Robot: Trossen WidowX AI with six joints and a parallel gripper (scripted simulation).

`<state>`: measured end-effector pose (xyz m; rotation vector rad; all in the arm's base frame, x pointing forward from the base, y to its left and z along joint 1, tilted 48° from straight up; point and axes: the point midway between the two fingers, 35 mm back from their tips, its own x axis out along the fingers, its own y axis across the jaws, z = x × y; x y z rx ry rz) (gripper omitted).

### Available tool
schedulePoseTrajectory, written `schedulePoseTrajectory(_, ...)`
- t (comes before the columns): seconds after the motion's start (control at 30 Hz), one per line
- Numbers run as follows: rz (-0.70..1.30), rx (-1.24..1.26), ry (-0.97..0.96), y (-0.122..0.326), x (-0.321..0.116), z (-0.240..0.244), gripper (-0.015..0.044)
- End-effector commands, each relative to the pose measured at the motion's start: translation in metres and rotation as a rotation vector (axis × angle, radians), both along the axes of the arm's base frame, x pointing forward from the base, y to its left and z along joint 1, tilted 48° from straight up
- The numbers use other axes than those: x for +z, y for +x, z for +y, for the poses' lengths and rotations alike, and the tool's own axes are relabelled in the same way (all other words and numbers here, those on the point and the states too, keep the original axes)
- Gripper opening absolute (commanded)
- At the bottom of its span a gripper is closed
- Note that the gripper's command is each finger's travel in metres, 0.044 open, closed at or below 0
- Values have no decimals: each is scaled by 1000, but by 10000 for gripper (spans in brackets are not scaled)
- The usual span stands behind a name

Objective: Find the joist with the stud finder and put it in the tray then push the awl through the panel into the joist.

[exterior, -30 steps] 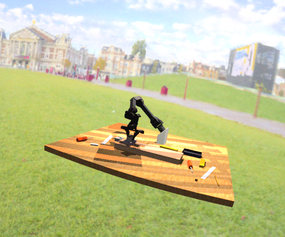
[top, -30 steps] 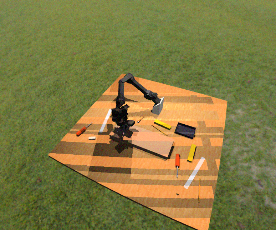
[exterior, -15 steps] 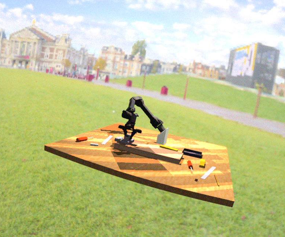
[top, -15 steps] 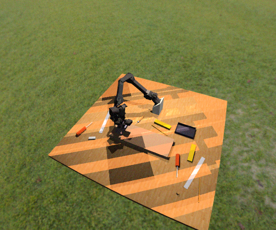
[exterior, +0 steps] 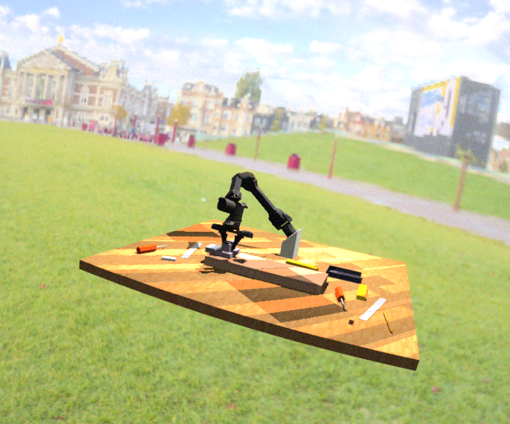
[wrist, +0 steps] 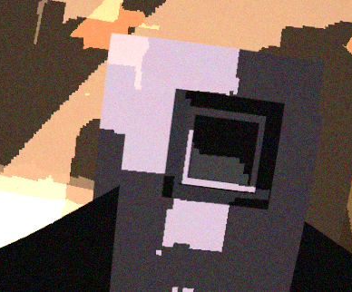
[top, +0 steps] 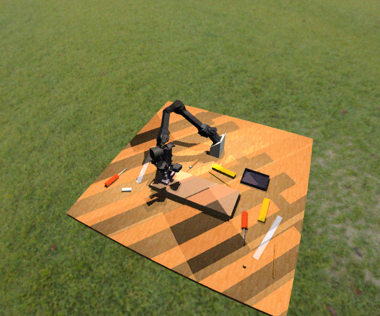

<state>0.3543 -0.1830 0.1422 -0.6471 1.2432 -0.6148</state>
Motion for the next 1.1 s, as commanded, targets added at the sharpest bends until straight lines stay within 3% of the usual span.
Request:
schedulePoseTrajectory(0.0, -6, -1, 2, 4, 8, 9, 0)
schedulePoseTrajectory(0.63, -6, -5, -4, 6, 69, 70, 0)
schedulePoseTrajectory(1.07, 160, 223, 78, 39, -2, 151, 0)
